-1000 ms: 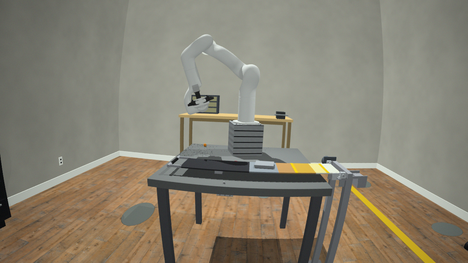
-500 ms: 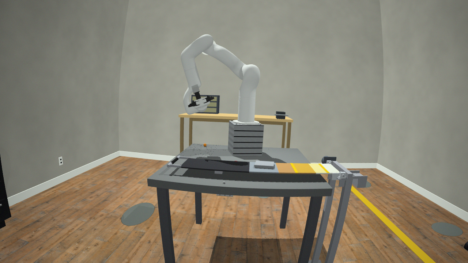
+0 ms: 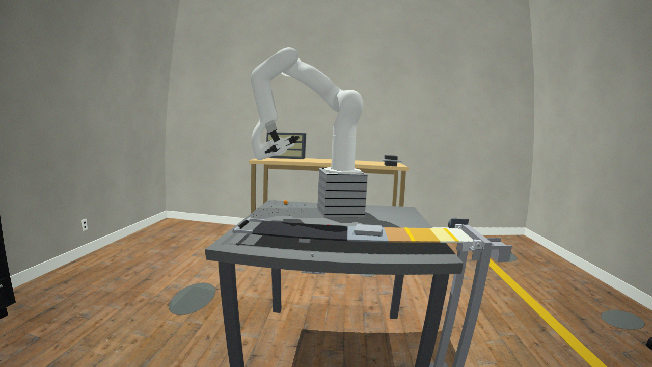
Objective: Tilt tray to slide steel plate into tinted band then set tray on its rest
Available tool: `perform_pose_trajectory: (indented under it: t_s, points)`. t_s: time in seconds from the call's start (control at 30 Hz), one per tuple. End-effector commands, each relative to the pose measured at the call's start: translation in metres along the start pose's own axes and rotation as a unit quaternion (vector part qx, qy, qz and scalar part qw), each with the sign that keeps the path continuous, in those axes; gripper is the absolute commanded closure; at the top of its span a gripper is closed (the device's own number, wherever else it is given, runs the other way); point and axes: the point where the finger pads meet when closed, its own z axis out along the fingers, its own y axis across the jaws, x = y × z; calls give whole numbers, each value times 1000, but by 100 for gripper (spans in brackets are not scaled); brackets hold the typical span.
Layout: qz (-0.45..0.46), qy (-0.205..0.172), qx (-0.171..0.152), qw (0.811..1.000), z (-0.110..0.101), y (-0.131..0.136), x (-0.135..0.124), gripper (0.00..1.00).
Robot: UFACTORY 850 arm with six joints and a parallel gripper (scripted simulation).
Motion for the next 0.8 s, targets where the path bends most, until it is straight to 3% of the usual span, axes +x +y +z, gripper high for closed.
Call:
perform_pose_trajectory:
  t_s: [0.0, 0.27, 0.33, 0.77]
  points:
    - [11, -9, 11, 1000, 3, -1, -3, 0]
    - [22, -21, 22, 999, 5, -3, -7, 0]
    - [57, -61, 55, 995, 11, -8, -20, 0]
    - [97, -114, 89, 985, 17, -14, -37, 0]
